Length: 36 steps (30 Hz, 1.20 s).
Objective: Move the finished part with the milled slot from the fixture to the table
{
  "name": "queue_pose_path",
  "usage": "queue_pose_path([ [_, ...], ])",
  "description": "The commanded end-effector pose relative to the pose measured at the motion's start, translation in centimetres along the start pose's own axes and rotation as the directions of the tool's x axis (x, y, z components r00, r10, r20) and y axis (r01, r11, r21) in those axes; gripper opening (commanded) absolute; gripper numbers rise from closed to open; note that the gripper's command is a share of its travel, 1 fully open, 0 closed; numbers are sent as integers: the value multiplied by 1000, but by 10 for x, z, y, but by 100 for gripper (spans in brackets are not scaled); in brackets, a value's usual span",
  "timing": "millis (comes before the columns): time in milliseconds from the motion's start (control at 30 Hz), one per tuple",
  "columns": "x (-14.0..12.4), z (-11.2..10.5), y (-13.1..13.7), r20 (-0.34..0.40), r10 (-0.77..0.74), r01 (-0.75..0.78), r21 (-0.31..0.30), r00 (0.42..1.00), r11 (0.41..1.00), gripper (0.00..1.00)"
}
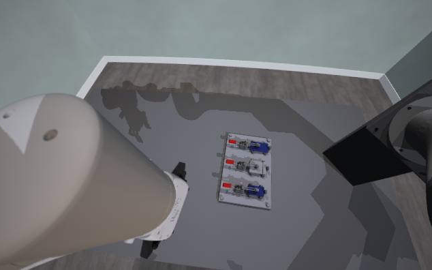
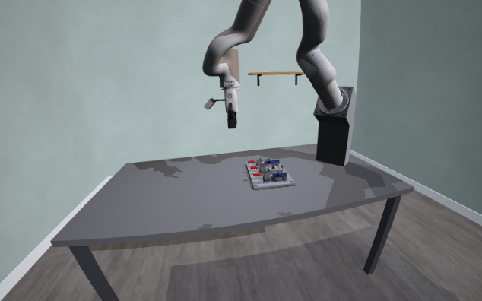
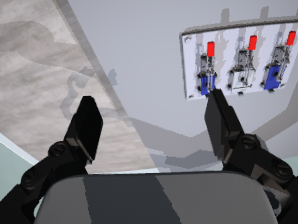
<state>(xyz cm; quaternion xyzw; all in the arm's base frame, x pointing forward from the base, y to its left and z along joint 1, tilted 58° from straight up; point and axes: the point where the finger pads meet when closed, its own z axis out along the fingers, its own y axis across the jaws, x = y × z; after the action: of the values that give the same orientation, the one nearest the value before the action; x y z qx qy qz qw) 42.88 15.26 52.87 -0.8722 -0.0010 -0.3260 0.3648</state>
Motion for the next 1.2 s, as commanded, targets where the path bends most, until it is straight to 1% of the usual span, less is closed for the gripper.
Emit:
queue_pose_path([
  [0, 1, 0, 0, -1, -1, 1, 0, 1000, 1000, 100],
  [567, 1, 0, 0, -1, 0, 0, 0, 1000, 1000, 100],
  [633, 1, 2, 4, 3, 11, -11, -2, 1000, 1000, 100],
  [700, 2, 10, 19, 15, 48, -48, -8, 999, 999, 100],
  [767, 3, 22, 44, 32, 111, -111, -17, 993, 994, 100],
  [833, 3, 28, 57, 40, 143, -142, -22, 989, 990, 100],
  [1033, 0, 48, 107, 62, 265, -263, -40, 962, 964, 100],
  [1100, 0, 48, 107, 62, 265, -263, -40, 962, 964, 100],
  [1133, -3, 56, 131, 70, 322, -320, -47, 944, 946, 100],
  [1167, -4, 58, 137, 71, 336, -334, -49, 939, 941, 100],
])
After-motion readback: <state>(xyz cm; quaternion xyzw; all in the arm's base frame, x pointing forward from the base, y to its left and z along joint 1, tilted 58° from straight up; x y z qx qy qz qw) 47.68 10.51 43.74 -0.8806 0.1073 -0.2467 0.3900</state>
